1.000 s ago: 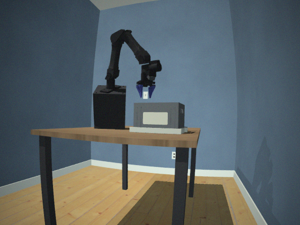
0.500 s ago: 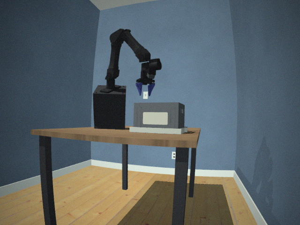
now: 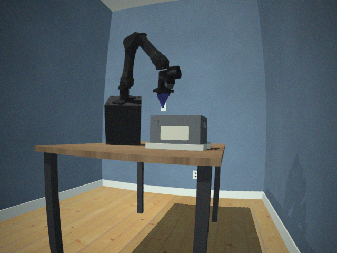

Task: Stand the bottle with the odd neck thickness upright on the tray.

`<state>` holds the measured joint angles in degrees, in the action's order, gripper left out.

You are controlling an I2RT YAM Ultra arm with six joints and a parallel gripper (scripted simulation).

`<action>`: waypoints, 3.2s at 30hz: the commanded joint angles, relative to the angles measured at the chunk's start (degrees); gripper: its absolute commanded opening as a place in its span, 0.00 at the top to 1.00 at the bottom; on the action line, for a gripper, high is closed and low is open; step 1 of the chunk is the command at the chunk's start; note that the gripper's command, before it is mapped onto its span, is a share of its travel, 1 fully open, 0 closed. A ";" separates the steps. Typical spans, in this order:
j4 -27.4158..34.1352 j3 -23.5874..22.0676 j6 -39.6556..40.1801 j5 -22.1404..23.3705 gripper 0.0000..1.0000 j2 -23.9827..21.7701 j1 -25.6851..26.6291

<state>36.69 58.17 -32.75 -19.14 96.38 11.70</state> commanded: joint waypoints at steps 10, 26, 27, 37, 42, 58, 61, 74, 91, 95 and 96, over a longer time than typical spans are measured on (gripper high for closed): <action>0.51 1.66 -0.24 -0.53 1.00 -1.74 -1.09; 0.51 1.66 -0.24 -0.53 1.00 -1.74 -1.09; 0.51 1.66 -0.24 -0.53 1.00 -1.74 -1.09; 0.51 1.66 -0.24 -0.53 1.00 -1.74 -1.09; -1.52 -3.17 -7.36 -2.02 1.00 1.39 -8.03; -1.90 -2.45 -16.97 -4.08 0.39 2.05 -16.64; -1.89 -2.43 -16.99 -4.10 0.39 2.23 -16.65; -1.88 -2.43 -16.91 -4.13 0.39 2.24 -16.66; -2.15 -2.43 -16.86 -4.12 0.39 2.47 -16.58; -2.68 -2.48 -16.64 -4.11 0.39 3.48 -16.25; -2.68 -2.48 -16.64 -4.11 0.39 3.48 -16.25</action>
<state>35.03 54.15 -49.28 -22.63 99.85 -4.54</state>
